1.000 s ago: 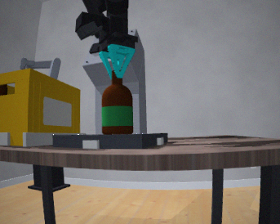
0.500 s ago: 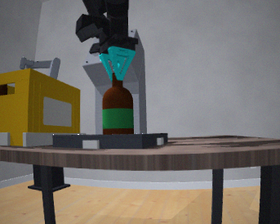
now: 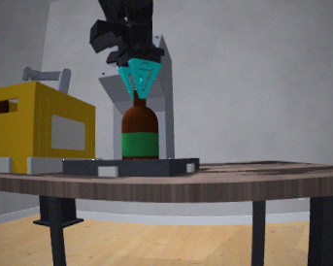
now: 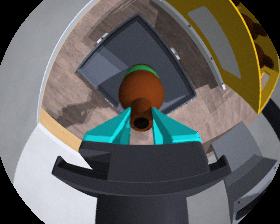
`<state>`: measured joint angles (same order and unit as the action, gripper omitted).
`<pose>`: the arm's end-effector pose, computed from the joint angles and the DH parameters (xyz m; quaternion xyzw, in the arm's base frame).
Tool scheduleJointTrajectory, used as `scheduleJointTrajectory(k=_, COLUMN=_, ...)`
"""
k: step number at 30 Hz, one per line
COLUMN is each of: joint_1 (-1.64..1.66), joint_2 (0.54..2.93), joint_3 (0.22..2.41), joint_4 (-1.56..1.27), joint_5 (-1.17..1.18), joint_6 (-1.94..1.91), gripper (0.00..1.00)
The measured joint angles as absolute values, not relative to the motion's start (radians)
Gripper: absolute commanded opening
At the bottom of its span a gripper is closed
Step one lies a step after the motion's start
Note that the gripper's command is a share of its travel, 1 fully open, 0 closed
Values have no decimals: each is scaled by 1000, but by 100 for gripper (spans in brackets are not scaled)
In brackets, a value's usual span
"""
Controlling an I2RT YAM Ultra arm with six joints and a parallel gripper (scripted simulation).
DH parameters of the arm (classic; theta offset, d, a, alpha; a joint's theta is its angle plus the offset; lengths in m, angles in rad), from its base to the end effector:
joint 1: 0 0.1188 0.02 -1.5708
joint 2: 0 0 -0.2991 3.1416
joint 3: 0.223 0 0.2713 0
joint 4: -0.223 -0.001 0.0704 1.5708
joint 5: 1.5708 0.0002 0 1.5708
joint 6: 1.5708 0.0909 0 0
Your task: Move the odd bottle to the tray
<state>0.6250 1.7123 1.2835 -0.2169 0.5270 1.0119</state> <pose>0.3884 0.2250 0.2697 0.2802 0.8256 0.1553 0.4646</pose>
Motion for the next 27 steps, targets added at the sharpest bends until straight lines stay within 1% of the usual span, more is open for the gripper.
scheduleJointTrajectory(k=27, joint_1=620, joint_2=1724, joint_3=1288, joint_4=-204, joint_5=523, joint_6=1007, gripper=0)
